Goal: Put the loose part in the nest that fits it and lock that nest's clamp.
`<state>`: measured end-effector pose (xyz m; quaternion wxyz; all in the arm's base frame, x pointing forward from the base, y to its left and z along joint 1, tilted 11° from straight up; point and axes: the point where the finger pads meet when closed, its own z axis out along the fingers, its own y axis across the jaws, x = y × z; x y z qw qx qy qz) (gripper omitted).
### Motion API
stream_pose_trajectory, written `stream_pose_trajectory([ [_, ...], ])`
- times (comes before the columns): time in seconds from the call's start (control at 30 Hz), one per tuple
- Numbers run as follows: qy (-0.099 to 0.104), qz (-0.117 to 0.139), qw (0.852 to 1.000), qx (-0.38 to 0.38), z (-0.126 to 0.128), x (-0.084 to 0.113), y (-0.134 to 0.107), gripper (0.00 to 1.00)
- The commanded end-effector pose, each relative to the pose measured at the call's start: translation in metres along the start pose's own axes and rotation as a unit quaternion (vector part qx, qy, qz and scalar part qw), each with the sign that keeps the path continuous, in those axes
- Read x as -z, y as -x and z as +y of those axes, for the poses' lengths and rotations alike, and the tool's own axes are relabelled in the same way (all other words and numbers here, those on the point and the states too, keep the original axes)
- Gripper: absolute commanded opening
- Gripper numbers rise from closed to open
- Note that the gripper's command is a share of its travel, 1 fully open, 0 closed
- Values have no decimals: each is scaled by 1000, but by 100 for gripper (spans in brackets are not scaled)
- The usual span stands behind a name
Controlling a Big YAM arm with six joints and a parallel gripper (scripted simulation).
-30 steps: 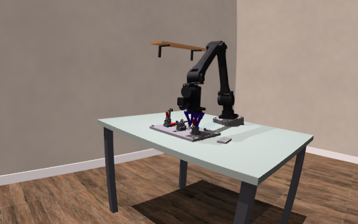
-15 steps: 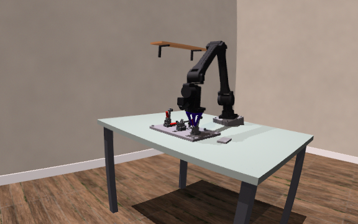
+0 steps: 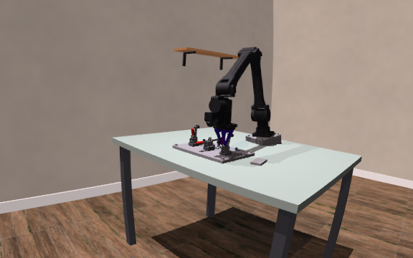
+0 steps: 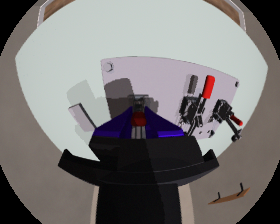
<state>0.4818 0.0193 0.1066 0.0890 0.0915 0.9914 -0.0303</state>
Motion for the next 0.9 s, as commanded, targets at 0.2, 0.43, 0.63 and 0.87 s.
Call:
stream_pose_trajectory([
  [0.2, 2, -6, 1000, -5, -4, 2, 6, 0],
  [0.43, 5, -17, 1000, -5, 0, 11, 0, 0],
  [0.63, 3, -6, 1000, -3, 2, 11, -10, 0],
  [0.87, 3, -6, 1000, -2, 2, 11, -11, 0],
])
